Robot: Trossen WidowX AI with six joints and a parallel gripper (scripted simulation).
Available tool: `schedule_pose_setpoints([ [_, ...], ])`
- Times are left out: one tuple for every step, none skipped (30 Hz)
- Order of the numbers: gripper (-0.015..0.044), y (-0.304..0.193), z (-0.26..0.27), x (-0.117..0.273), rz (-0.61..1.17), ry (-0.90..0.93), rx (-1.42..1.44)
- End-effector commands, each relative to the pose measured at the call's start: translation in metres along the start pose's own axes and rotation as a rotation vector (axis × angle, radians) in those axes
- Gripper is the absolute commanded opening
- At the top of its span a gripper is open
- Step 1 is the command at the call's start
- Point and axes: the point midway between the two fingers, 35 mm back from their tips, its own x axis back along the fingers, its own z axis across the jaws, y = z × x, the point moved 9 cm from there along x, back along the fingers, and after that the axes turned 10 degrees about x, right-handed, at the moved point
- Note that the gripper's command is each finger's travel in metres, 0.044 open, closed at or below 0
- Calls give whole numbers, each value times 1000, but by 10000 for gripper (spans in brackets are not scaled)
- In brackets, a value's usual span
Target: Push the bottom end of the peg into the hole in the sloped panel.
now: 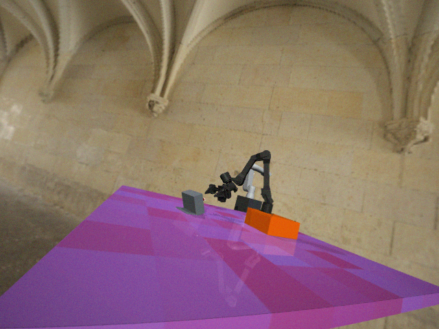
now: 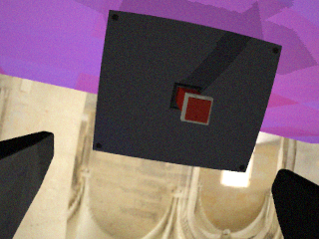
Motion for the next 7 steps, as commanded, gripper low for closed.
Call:
schedule_pose_setpoints([
  [440, 0, -1, 3, 4, -3, 3],
  [440, -1, -1, 5, 4, -3, 3],
  [440, -1, -1, 6, 4, -3, 3],
  [440, -1, 0, 7, 4, -3, 4],
  [440, -1, 0, 9, 4, -3, 4],
  [440, -1, 0, 10, 4, -3, 4],
  [440, -1, 0, 11, 4, -3, 4],
])
